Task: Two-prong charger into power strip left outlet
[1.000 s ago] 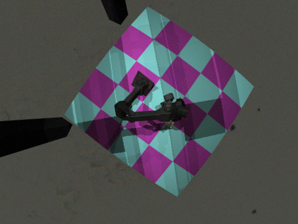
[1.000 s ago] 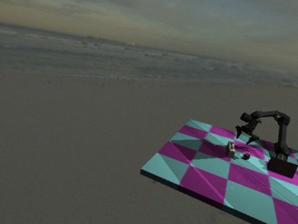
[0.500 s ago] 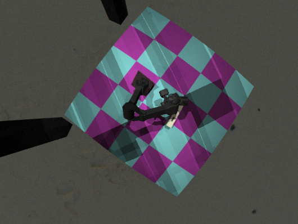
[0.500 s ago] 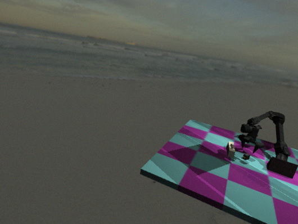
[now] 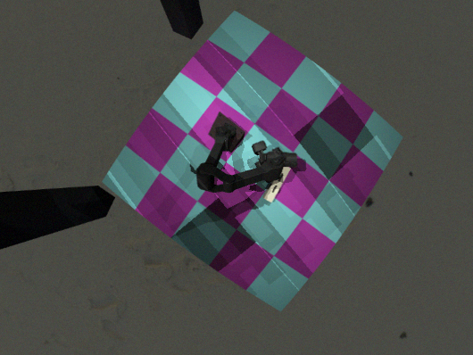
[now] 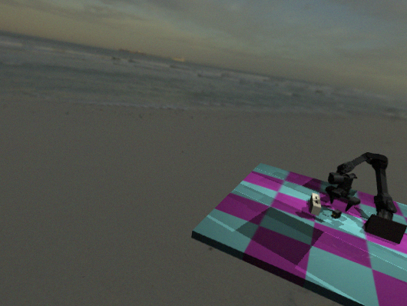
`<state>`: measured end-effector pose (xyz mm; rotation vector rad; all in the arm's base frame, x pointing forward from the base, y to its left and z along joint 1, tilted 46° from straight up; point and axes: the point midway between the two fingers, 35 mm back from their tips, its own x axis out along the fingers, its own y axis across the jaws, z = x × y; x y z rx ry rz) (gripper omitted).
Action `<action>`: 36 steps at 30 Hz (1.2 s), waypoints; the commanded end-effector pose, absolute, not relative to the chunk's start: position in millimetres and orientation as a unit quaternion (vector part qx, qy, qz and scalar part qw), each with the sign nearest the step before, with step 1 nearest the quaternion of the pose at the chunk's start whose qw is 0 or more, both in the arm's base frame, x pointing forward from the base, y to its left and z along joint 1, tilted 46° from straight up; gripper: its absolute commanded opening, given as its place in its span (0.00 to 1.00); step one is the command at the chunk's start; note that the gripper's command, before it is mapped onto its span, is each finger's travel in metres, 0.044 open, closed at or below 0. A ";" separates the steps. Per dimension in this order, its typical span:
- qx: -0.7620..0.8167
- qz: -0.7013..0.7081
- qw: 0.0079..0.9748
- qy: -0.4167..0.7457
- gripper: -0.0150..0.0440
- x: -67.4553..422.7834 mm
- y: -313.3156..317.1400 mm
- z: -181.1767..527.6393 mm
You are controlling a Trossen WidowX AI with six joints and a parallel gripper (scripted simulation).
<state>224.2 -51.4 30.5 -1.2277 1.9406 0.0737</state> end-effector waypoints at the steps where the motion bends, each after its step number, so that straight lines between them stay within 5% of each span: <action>1: -0.490 0.031 0.401 0.774 1.00 220.4 -56.7 25.8; 36: -0.490 0.031 0.401 0.774 1.00 212.6 -92.3 -8.2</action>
